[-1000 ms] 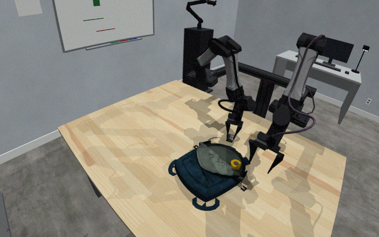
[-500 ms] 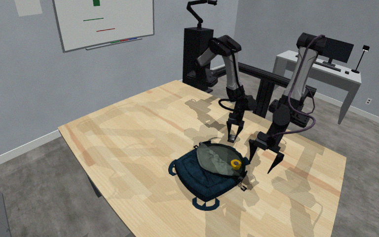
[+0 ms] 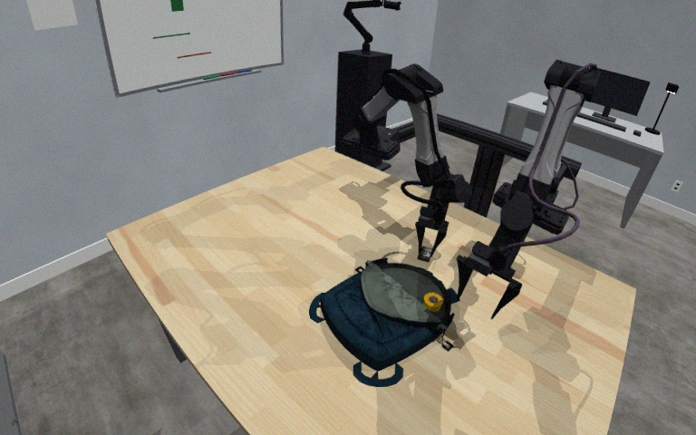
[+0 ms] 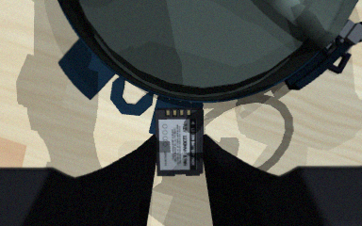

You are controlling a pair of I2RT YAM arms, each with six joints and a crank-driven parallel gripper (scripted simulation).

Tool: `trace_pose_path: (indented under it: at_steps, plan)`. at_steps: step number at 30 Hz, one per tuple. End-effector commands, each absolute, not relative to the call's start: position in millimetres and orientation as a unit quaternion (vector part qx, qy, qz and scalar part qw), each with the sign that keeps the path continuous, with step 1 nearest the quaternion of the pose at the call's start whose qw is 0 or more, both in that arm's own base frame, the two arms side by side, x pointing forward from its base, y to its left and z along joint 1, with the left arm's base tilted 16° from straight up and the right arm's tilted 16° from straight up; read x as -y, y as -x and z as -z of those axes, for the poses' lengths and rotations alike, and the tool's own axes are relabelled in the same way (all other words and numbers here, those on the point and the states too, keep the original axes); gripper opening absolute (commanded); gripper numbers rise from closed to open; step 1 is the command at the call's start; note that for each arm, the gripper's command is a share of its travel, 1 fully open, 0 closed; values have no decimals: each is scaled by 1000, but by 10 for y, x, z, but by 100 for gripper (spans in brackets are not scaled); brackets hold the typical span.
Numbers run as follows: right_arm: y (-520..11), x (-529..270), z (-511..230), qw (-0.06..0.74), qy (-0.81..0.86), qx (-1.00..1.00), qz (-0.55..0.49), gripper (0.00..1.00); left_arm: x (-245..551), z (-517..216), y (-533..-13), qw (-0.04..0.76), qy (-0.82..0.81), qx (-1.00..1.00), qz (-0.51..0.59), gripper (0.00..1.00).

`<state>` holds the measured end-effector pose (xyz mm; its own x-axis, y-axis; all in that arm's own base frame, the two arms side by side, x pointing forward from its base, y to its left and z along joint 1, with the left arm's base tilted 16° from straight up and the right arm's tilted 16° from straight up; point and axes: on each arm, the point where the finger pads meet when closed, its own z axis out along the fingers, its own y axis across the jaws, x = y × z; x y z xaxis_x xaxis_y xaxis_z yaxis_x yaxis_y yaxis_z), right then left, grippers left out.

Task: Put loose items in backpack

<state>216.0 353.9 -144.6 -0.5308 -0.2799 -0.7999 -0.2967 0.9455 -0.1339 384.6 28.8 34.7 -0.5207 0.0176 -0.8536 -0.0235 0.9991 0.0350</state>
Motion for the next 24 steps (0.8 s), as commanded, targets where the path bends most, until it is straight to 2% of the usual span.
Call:
trace_pose_path:
  at_steps: [1, 24]
  plan:
    - [-2156, -3603, 1377, 461, 163, -872, -19, 31, -270, -436, -3911, 501, 0, -865, -21, 90]
    - [-2778, -3800, 1228, 459, 164, -873, -16, 31, -278, -440, -3924, 501, 0, -865, -21, 90]
